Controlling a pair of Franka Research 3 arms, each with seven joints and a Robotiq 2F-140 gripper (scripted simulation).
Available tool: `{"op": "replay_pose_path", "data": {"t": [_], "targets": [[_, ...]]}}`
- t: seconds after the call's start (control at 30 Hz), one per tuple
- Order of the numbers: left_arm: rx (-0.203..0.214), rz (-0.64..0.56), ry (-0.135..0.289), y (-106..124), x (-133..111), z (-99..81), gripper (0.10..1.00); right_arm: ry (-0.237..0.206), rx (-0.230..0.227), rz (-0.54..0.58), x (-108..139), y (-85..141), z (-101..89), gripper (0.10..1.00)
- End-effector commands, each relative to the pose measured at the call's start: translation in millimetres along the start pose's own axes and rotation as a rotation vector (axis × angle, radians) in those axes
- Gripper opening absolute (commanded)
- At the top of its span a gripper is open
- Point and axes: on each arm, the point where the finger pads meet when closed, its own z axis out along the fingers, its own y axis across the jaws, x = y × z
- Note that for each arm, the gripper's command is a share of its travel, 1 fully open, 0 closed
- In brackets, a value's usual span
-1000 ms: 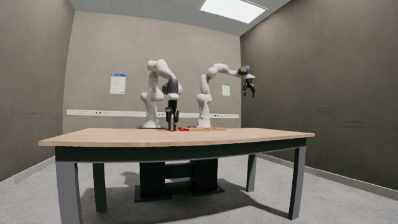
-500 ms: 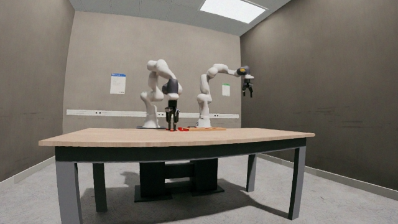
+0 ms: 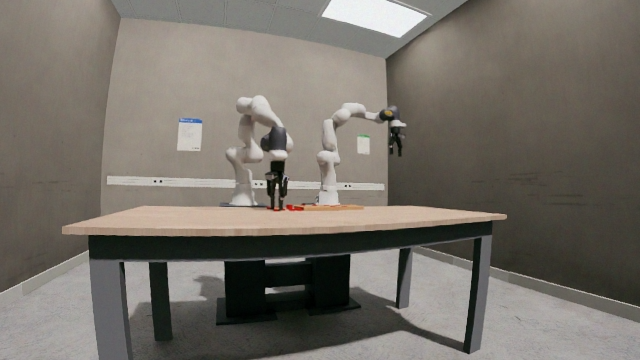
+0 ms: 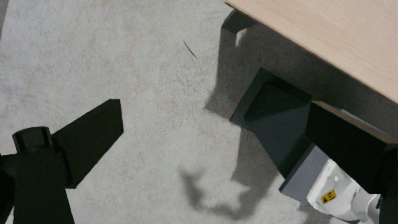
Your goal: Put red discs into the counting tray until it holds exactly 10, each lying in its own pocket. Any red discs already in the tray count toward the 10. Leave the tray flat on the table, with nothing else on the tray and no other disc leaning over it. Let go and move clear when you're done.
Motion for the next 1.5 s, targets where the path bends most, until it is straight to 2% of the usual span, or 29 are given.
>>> {"op": "replay_pose_path", "data": {"t": [0.0,0.63,1.27,1.3,1.47], "targets": [[0.003,-0.099,-0.012,-6.6,-12.5,-1.7,1.0,0.002,0.001,0.004,0.6,-0.2,0.6,0.351],[0.023,-0.306,-0.032,-34.6,-60.2,-13.5,1.0,0.002,0.001,0.004,0.6,-0.2,0.6,0.351],[0.024,-0.319,-0.033,-36.1,-63.2,-14.2,1.0,0.002,0.001,0.004,0.6,-0.2,0.6,0.351],[0.024,-0.319,-0.033,-36.1,-63.2,-14.2,1.0,0.002,0.001,0.004,0.6,-0.2,0.6,0.099],[0.024,-0.319,-0.033,-36.1,-63.2,-14.2,1.0,0.002,0.001,0.004,0.6,-0.2,0.6,0.099]]}}
